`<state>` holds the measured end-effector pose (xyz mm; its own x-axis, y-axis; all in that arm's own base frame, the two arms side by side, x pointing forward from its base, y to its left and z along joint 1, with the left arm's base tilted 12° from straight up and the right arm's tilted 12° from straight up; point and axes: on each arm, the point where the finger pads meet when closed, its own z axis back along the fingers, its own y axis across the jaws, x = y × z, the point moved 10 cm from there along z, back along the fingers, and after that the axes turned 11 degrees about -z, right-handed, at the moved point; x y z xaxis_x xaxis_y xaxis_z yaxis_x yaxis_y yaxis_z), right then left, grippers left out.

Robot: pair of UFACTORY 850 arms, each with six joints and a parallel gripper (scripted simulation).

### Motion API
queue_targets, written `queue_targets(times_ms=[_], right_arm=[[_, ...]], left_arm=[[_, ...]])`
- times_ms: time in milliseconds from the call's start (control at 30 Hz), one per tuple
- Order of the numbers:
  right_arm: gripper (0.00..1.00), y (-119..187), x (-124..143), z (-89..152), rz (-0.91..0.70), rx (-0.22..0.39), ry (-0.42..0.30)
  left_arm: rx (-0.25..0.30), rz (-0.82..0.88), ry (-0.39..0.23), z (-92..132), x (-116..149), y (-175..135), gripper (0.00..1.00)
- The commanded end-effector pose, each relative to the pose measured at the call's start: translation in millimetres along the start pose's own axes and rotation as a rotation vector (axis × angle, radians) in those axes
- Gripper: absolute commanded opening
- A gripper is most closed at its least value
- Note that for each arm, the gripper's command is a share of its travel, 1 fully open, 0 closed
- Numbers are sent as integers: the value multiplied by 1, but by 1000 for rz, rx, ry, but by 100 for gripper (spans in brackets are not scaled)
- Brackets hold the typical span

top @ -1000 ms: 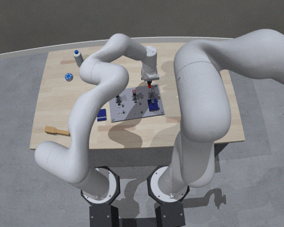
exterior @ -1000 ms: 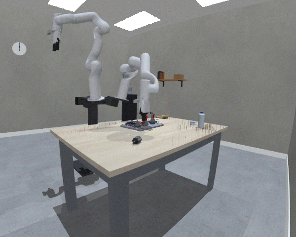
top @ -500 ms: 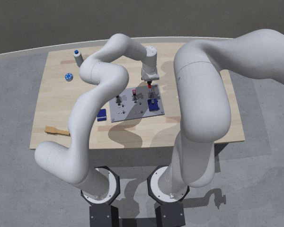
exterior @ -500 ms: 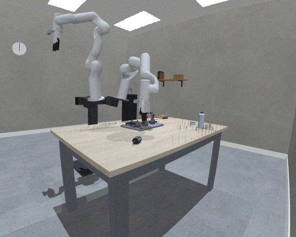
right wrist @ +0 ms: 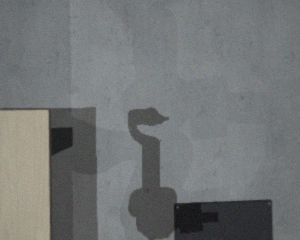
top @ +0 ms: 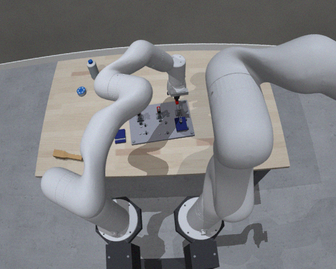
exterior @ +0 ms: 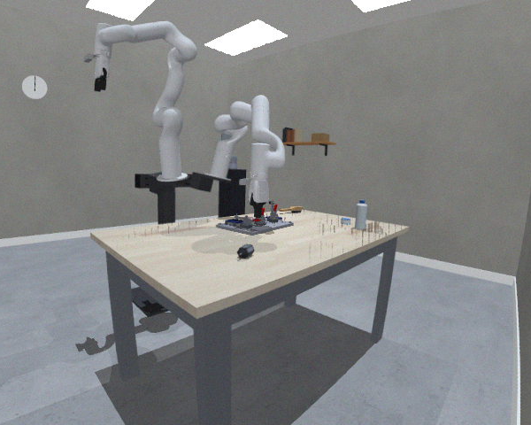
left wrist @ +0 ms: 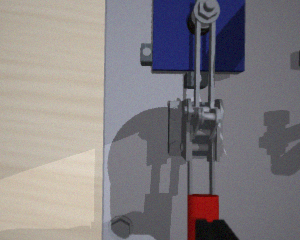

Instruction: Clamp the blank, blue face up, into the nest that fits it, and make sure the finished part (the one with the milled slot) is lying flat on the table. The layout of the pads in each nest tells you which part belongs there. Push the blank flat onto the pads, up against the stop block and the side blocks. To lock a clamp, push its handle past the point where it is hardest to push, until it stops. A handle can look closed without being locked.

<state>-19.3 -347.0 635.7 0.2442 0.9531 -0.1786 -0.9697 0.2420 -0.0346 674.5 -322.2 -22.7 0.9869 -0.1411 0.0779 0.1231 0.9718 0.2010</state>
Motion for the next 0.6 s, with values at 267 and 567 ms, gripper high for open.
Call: queue_targets(times_ms=[267,567], right_arm=[[100,0,0,1,0,0,2],[100,0,0,1,0,0,2]], left_arm=[[-1,0,-3,1,1,0,0],[-1,0,-3,0,1,0,0]])
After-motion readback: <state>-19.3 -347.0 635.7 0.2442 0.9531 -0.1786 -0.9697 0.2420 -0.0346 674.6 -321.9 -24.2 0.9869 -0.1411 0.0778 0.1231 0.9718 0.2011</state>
